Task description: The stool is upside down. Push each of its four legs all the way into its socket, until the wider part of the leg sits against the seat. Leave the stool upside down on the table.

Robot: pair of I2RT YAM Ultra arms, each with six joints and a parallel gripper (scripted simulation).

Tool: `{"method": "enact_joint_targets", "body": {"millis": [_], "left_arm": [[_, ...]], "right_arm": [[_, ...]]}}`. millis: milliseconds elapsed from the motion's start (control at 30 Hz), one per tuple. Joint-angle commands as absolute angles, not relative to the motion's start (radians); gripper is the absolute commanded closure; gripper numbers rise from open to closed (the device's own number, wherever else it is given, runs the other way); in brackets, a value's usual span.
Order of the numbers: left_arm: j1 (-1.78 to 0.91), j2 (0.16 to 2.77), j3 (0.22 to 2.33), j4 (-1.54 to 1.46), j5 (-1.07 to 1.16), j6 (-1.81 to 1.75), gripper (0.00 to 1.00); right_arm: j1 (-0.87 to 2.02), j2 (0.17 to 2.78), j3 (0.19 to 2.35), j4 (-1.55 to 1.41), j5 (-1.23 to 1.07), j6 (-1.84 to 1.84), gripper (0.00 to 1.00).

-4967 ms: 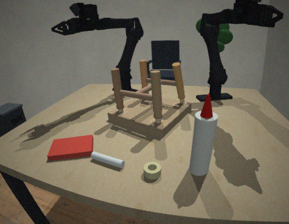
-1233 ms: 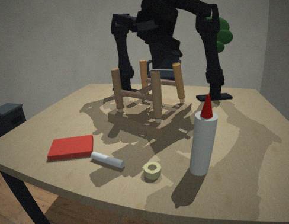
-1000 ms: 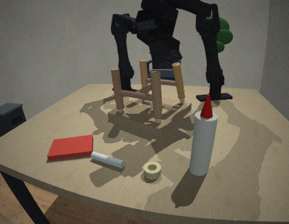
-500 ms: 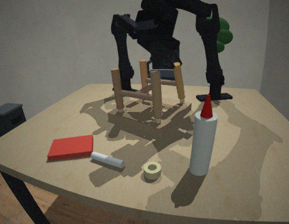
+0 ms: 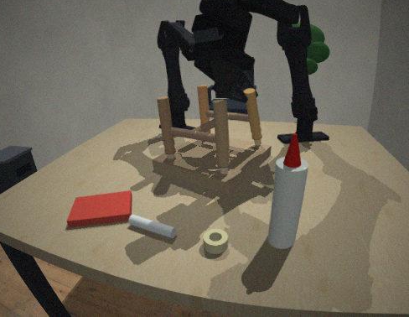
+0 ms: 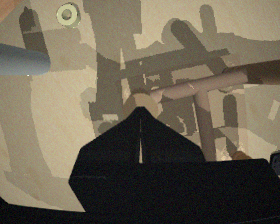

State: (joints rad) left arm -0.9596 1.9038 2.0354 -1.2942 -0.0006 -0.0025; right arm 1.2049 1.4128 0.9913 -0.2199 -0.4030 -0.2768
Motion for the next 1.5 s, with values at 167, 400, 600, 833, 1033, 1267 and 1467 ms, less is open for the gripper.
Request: {"method": "enact_joint_targets", "body": {"millis": [167,400,600,833,1033,1267,1467], "left_arm": [[-0.952,1.862,2.02,-1.286,-0.004,0.002,1.0],[-0.952,1.864,2.02,-1.292,-0.004,0.002,1.0],[-0.952,1.865,2.021,-1.292,-0.004,0.002,1.0],[-0.951,1.867,2.022,-1.292,-0.004,0.002,1.0],[-0.959,1.912,1.999,-1.306,-0.001,-0.002,1.0],[-0.959,1.907,1.954,-1.291,-0.001,-0.002,1.0],[-0.959,1.913,1.946,-1.307,0.001,-0.002,1.0]], "right_arm": [[1.217,1.417,0.991,-0.176,-0.398,-0.286,0.72],[1.214,1.437,0.985,-0.175,-0.392,-0.291,0.72],[1.219,1.437,0.972,-0.176,-0.392,-0.292,0.72],[1.22,1.44,0.977,-0.176,-0.392,-0.292,0.72],[1.221,1.41,0.979,-0.211,-0.427,-0.286,0.72],[1.225,1.404,0.973,-0.221,-0.454,-0.288,0.72],[1.231,1.396,0.971,-0.231,-0.483,-0.288,0.72]]}}
